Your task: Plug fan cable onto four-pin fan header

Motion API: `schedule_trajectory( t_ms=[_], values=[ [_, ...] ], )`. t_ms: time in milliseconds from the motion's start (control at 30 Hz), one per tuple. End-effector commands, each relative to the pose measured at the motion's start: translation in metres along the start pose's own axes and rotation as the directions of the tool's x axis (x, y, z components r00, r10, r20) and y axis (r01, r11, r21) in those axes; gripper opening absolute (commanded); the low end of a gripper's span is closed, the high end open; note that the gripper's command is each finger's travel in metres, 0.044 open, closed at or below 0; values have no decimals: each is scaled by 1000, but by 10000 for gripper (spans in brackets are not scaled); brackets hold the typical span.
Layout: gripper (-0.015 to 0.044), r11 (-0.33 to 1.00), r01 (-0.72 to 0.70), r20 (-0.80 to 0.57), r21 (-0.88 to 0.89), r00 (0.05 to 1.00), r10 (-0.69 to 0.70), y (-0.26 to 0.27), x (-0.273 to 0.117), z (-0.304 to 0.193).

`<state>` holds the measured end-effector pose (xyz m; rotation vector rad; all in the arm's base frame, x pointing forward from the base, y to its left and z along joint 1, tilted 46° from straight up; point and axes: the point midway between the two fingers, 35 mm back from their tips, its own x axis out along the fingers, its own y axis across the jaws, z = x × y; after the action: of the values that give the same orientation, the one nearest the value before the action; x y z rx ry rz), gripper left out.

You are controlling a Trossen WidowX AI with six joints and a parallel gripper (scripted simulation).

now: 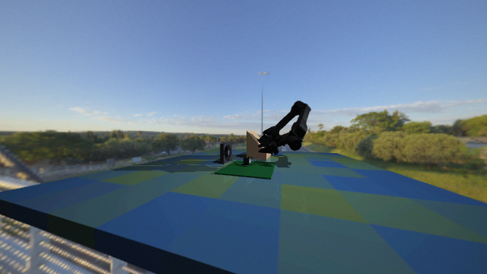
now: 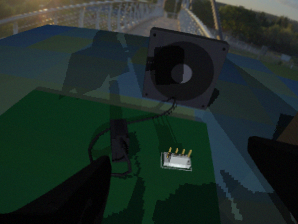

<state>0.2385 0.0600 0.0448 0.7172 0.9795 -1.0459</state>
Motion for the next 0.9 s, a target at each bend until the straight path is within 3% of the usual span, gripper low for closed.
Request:
schedule_trajectory(
  t_ms=[0,433,867],
  values=[
    [440,998,51,-83,-45,995,-54,-2,5,1],
    [440,981,110,-334,-159,929,-158,-11,13,5],
    [440,976,43,-579,-213,799,-161,-12,13,11]
  ],
)
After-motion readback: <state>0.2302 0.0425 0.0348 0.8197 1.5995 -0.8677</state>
